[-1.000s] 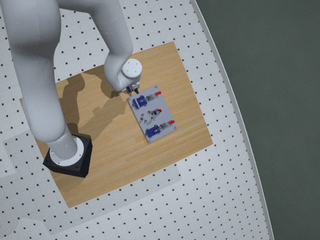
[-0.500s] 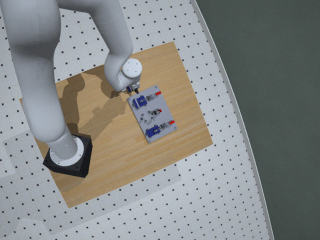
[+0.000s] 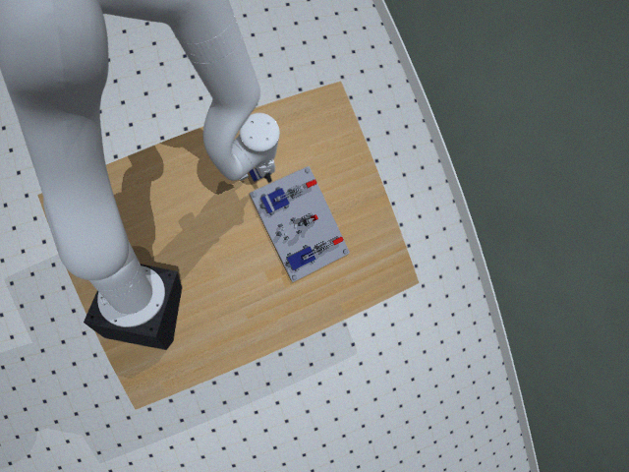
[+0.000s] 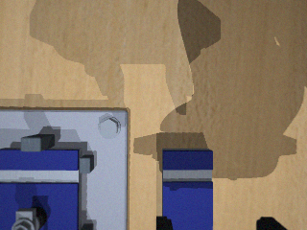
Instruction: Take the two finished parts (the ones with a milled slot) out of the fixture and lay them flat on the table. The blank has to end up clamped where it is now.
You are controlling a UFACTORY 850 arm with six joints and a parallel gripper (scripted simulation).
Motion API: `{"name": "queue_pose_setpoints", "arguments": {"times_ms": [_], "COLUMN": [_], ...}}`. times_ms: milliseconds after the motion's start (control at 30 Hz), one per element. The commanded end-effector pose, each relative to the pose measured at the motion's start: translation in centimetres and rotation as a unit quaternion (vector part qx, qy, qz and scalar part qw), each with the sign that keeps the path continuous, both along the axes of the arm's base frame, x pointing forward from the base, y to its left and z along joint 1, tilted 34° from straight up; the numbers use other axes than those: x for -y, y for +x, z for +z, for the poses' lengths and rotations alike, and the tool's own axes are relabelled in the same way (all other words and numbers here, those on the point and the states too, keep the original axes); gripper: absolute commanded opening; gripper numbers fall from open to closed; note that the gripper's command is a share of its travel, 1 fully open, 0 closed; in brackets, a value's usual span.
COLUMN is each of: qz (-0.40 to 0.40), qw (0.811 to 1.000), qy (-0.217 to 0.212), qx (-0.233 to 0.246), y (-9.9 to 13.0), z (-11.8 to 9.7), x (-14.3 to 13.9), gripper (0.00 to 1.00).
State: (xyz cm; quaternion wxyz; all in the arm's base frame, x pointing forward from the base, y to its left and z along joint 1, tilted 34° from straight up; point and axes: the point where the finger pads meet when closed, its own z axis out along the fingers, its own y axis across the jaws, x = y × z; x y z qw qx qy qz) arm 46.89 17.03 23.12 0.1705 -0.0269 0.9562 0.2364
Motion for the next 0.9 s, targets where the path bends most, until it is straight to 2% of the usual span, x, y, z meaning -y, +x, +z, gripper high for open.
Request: {"name": "queue_pose_setpoints", "arguments": {"times_ms": [0,200,267,433,867], "qz": [0.000,0.000,0.000,0.000,0.000], "qw": [1.000,1.000,1.000,1.000,1.000], "qy": [0.000,0.000,0.000,0.000,0.000], "qx": [0.000,0.000,0.000,0.000,0.000], "y": [-0.8,-1.8,-1.8,-2.4,-2.5], "z": [2.2,5.0,5.0,6.5,6.6], "x": [1.2,2.7,2.7,3.6,4.3], "gripper": [0.48,0.48,0.48,0.48,0.48]}}
